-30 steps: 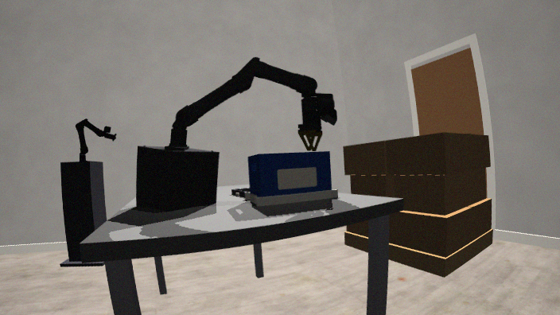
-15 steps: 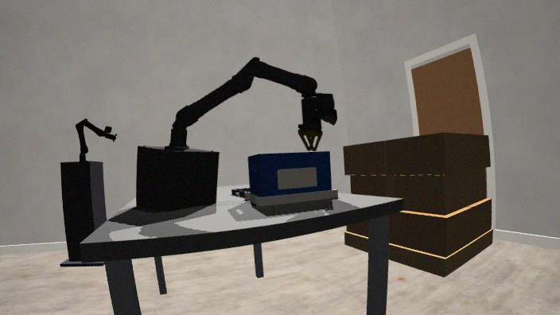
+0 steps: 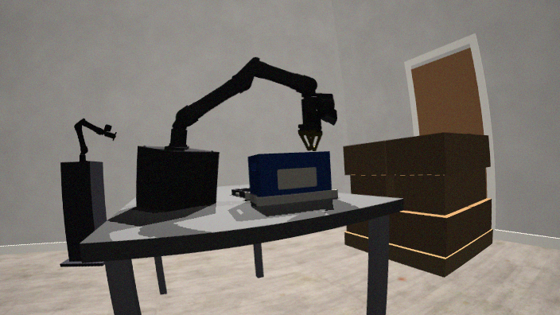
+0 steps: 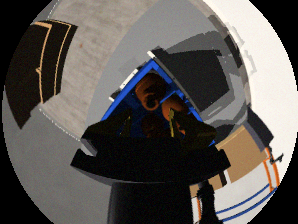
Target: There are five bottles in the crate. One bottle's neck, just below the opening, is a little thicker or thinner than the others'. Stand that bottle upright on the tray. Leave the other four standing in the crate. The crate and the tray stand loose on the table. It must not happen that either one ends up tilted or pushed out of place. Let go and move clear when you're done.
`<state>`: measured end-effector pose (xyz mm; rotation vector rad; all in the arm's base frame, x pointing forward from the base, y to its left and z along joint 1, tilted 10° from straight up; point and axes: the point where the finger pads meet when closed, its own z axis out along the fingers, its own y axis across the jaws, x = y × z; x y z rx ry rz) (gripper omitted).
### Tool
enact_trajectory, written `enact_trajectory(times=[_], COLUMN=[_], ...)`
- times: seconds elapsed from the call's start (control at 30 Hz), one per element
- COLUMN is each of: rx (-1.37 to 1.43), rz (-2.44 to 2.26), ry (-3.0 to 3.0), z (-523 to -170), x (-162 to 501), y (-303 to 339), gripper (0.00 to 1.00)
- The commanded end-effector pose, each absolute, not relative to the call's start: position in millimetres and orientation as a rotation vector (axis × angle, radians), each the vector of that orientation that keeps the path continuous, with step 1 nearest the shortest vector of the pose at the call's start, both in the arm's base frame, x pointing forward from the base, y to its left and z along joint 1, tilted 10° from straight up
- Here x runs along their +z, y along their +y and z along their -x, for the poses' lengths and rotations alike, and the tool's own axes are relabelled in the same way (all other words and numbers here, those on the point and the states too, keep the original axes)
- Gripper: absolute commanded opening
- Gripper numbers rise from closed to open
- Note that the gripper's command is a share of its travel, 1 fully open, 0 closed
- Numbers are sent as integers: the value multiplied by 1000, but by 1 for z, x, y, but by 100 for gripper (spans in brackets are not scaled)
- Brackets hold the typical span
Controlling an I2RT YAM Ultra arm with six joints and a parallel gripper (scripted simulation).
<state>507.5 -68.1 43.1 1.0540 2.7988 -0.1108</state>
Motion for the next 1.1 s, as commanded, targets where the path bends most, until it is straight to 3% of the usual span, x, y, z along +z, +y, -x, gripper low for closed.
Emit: enact_trajectory(times=[0.0, 1.07], rx=[-105, -101], rz=[-1053, -1053], ry=[2784, 2775], z=[-508, -513], x=[45, 45], y=[-72, -74], gripper=[61, 61])
